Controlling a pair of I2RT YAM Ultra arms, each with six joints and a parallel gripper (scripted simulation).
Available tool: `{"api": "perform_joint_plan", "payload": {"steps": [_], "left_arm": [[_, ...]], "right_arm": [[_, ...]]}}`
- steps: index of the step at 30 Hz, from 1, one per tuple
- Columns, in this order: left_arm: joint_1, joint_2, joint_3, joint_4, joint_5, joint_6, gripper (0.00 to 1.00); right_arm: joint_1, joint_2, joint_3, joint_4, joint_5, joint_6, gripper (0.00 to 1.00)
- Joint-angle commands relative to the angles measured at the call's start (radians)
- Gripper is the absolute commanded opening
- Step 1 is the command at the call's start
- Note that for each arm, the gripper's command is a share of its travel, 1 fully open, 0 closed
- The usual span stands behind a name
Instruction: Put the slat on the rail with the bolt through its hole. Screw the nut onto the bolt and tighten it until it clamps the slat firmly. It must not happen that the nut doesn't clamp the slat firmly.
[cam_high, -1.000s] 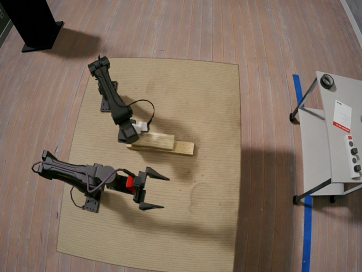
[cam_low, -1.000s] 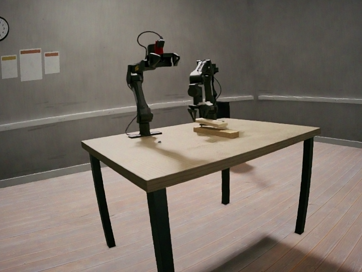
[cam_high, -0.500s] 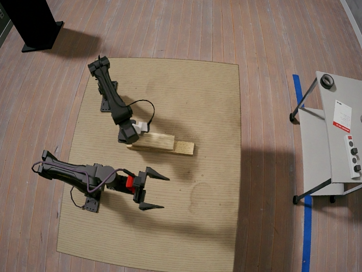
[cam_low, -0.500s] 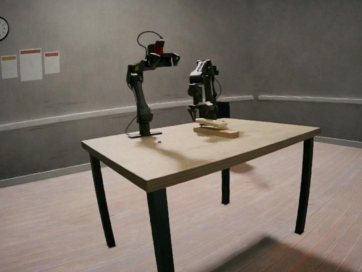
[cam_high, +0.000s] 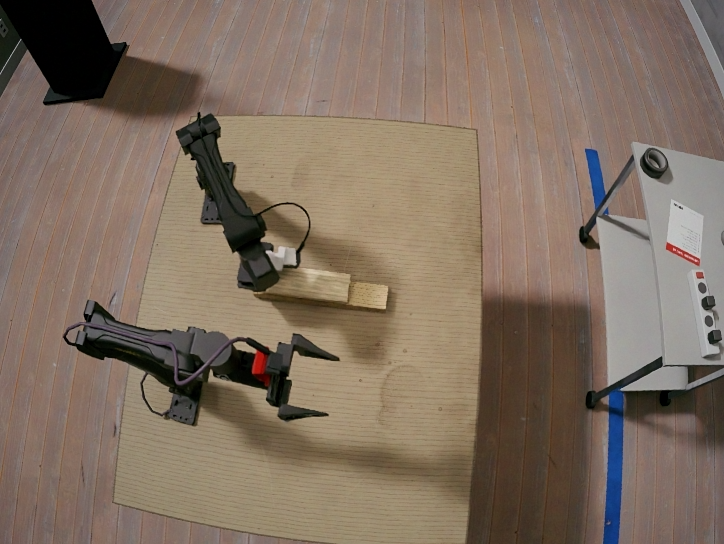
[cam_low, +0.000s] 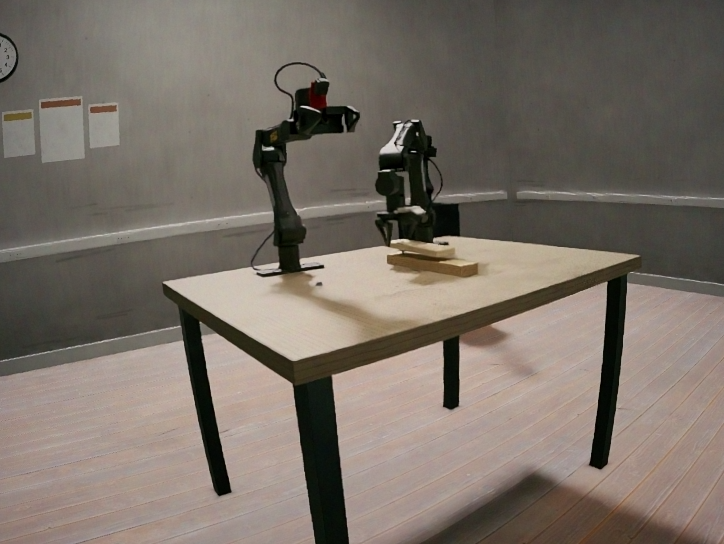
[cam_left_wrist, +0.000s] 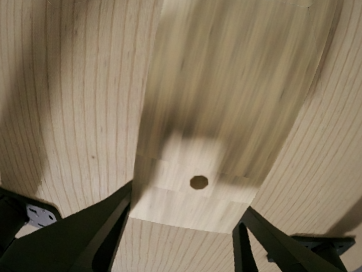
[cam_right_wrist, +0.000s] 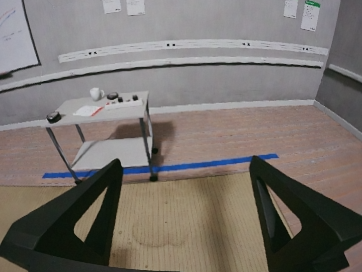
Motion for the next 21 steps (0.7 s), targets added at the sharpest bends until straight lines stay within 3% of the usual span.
{"api": "perform_joint_plan", "payload": {"steps": [1,21], "left_arm": [[-0.008,-0.012,0.006,0.022,-0.016,-0.007,0.72],[-0.008,-0.007,-0.007,0.038,-0.016,-0.007,0.72]], "right_arm": [[0.001,-0.003,0.007,-0.004,-0.002,-0.002,1.0],[0.001,-0.003,0.007,-0.004,-0.002,-0.002,1.0]]}}
